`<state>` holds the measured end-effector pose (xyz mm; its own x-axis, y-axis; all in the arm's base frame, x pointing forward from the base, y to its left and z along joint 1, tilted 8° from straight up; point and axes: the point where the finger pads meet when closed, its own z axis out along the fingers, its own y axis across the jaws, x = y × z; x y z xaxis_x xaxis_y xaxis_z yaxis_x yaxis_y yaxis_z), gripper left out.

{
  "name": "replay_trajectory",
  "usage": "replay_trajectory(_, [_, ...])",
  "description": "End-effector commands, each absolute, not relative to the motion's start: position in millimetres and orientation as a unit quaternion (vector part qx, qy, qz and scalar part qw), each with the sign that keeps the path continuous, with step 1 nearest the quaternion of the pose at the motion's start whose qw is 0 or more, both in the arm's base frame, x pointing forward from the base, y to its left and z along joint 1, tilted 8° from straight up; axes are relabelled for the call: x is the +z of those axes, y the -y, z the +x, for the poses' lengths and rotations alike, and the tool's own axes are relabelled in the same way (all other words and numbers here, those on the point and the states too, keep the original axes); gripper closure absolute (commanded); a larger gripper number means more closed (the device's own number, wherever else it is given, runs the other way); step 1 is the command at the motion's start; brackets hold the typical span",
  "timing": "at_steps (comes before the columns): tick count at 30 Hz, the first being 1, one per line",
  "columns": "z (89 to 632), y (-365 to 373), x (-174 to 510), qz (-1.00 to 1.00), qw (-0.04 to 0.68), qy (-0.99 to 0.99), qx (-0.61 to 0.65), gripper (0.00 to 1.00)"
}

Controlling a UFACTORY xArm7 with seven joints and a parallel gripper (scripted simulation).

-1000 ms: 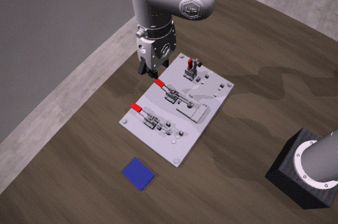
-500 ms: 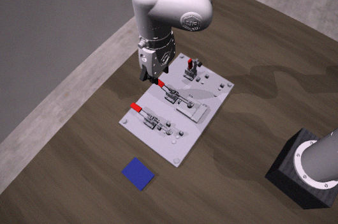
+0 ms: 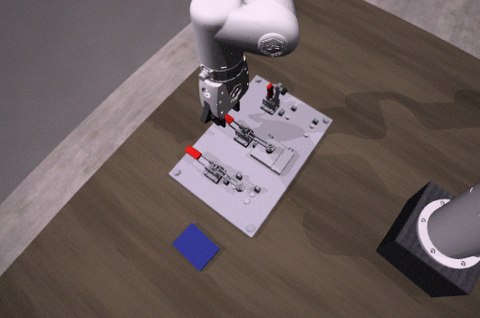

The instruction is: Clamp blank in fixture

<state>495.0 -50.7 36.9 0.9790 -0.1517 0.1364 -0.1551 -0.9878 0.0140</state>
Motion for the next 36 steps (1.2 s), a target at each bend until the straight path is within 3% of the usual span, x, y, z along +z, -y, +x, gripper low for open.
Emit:
replay_trajectory(1, [496.4, 50.8, 38.5, 0.995, 0.013, 0.077, 0.070, 0.53])
replay_trajectory(24, [501.7, 51.8, 12.0, 0.995, 0.013, 0.077, 0.070, 0.53])
replay_trajectory(25, [501.7, 51.8, 12.0, 0.995, 0.013, 0.077, 0.070, 1.00])
replay_trajectory(36, [501.7, 51.8, 12.0, 0.995, 0.013, 0.077, 0.070, 1.00])
